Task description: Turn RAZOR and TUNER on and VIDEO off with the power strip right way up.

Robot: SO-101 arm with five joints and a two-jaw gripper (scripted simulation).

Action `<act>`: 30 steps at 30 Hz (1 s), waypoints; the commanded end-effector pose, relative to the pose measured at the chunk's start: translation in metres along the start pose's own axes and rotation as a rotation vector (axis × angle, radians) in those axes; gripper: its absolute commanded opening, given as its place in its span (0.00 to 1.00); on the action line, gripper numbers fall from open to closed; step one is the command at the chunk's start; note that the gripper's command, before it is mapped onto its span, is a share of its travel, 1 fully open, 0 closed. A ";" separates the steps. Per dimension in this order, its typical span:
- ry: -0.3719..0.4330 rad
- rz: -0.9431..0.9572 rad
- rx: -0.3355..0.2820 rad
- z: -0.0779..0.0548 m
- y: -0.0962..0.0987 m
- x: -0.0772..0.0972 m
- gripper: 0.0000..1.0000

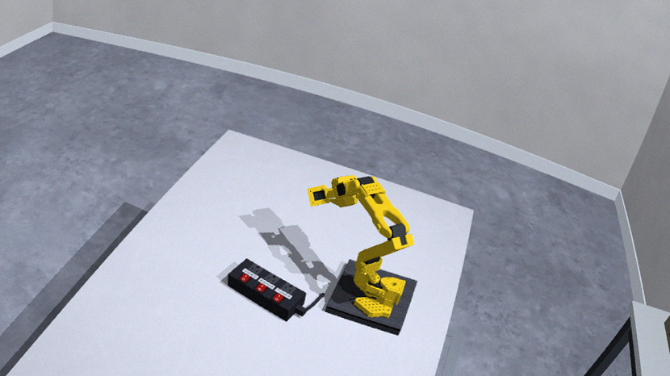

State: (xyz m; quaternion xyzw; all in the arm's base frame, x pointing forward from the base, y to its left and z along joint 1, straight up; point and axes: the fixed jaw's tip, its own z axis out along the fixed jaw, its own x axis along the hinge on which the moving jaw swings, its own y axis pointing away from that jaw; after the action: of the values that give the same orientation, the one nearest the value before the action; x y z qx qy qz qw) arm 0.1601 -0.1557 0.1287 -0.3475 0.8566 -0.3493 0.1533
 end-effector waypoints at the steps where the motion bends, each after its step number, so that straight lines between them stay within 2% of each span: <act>1: -0.044 -0.218 -0.043 -0.002 0.002 -0.012 0.00; 4: -0.055 -0.272 -0.048 -0.002 0.003 -0.014 0.00; 16: -0.204 -0.919 -0.083 -0.010 0.013 -0.046 0.00; 19: -0.245 -1.080 -0.082 -0.012 0.016 -0.053 0.00; 21: -0.245 -1.080 -0.082 -0.012 0.016 -0.053 0.00; 30: -0.372 -1.553 -0.051 -0.021 0.024 -0.074 0.00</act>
State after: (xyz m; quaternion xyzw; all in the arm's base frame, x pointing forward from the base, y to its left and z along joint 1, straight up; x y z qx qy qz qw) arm 0.1877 -0.0889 0.1269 -0.8634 0.4129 -0.2896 0.0108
